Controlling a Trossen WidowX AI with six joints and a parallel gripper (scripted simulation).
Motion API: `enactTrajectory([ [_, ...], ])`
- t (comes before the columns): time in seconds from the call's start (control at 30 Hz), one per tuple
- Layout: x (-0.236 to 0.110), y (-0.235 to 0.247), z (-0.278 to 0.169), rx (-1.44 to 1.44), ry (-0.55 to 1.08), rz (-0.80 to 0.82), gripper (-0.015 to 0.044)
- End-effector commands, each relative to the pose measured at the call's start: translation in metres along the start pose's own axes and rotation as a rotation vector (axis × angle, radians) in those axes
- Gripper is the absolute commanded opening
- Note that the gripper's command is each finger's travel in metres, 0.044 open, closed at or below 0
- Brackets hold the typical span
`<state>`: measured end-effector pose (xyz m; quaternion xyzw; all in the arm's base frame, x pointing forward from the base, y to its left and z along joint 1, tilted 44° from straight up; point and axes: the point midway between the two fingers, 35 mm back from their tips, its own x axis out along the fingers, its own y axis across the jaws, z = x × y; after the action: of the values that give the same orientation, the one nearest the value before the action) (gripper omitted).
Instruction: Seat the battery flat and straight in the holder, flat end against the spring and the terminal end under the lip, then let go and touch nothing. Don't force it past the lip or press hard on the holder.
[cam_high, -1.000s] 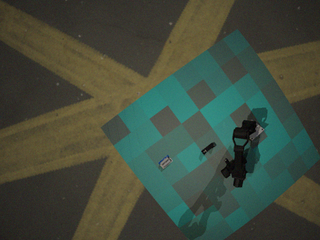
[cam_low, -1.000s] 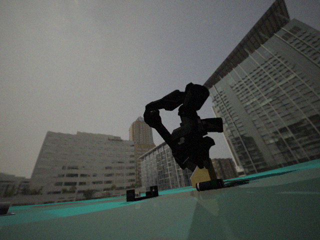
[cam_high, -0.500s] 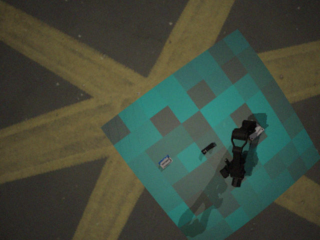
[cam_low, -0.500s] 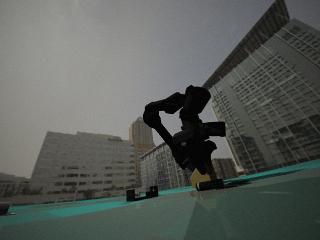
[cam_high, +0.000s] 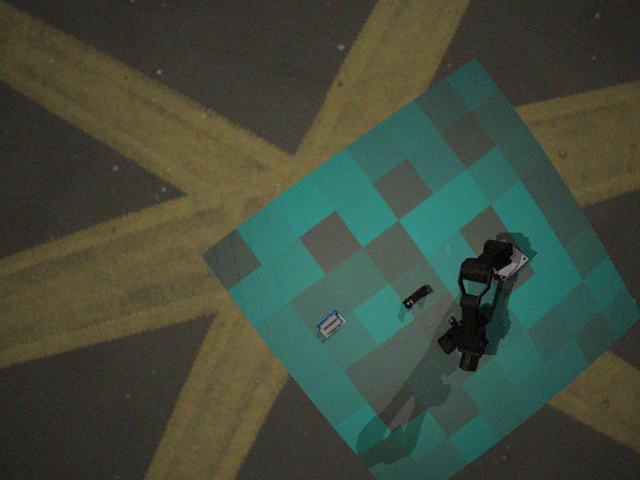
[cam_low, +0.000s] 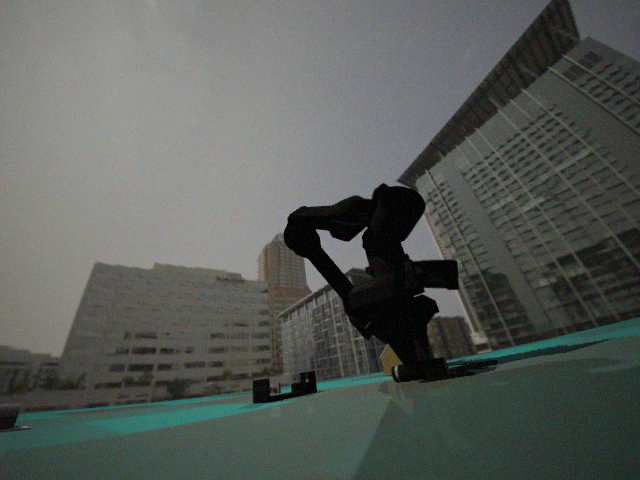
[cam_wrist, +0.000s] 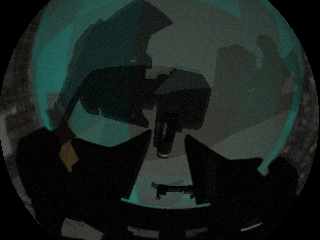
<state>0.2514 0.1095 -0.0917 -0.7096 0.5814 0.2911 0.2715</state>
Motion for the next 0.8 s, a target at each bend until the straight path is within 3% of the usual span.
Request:
enactTrajectory([
  [0.0, 0.007, 0.002, -0.002, -0.006, 0.007, 0.003, 0.0222],
  [0.07, 0.008, 0.002, -0.002, -0.005, 0.007, 0.003, 0.0222],
  [0.23, 0.008, 0.002, -0.002, -0.005, 0.007, 0.003, 0.0091],
  [0.53, 0.007, 0.002, -0.001, -0.003, 0.004, 0.004, 0.0061],
  [0.77, -0.042, 0.002, -0.001, -0.006, 0.004, 0.004, 0.0061],
])
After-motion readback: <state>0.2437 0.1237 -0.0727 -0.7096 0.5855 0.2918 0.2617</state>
